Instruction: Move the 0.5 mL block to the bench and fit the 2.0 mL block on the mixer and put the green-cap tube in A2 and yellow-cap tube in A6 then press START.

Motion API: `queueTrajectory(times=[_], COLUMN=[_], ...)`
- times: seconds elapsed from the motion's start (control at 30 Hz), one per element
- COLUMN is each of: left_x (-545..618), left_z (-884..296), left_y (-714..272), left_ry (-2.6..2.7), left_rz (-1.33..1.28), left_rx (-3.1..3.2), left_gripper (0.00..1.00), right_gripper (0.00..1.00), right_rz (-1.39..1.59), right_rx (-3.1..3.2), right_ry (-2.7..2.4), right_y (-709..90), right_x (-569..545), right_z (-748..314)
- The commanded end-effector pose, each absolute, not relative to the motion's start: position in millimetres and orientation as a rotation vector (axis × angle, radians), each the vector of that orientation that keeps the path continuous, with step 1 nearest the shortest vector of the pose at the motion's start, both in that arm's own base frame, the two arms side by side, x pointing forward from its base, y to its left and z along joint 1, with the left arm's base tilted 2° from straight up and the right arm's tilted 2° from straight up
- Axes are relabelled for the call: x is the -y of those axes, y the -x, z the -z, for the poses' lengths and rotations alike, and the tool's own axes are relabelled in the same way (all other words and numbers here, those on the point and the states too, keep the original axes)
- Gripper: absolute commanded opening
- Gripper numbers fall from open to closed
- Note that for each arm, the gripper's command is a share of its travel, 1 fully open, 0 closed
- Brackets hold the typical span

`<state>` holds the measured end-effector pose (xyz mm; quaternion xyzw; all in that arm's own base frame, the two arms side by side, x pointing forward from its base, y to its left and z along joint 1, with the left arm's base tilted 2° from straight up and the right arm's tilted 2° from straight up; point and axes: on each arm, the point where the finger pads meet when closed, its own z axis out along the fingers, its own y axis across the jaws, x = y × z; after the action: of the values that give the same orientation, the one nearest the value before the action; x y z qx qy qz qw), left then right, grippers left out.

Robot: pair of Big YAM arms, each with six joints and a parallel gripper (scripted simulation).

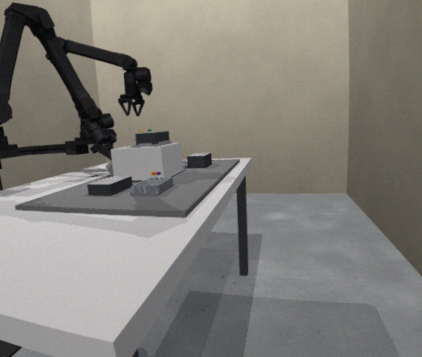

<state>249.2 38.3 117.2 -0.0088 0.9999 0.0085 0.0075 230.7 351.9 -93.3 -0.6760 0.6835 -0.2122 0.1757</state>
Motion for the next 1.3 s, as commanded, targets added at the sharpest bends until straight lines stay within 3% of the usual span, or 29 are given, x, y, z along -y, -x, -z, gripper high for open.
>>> queueTrajectory(times=[0.0,1.27], left_x=[-43.8,-40.8], left_z=[-145.1,-121.7], left_y=[-277.2,-255.6], left_ry=[0.047,0.048], left_rz=[-0.038,-0.028], left_rx=[-3.047,-3.108], left_gripper=[1.0,1.0], right_gripper=[0.0,0.0], right_rz=[0.589,0.585], right_rx=[-1.945,-1.939], right_ry=[1.892,1.883], right_y=[-245.7,-206.0], right_x=[-363.8,-361.0], right_z=[104.3,44.2])
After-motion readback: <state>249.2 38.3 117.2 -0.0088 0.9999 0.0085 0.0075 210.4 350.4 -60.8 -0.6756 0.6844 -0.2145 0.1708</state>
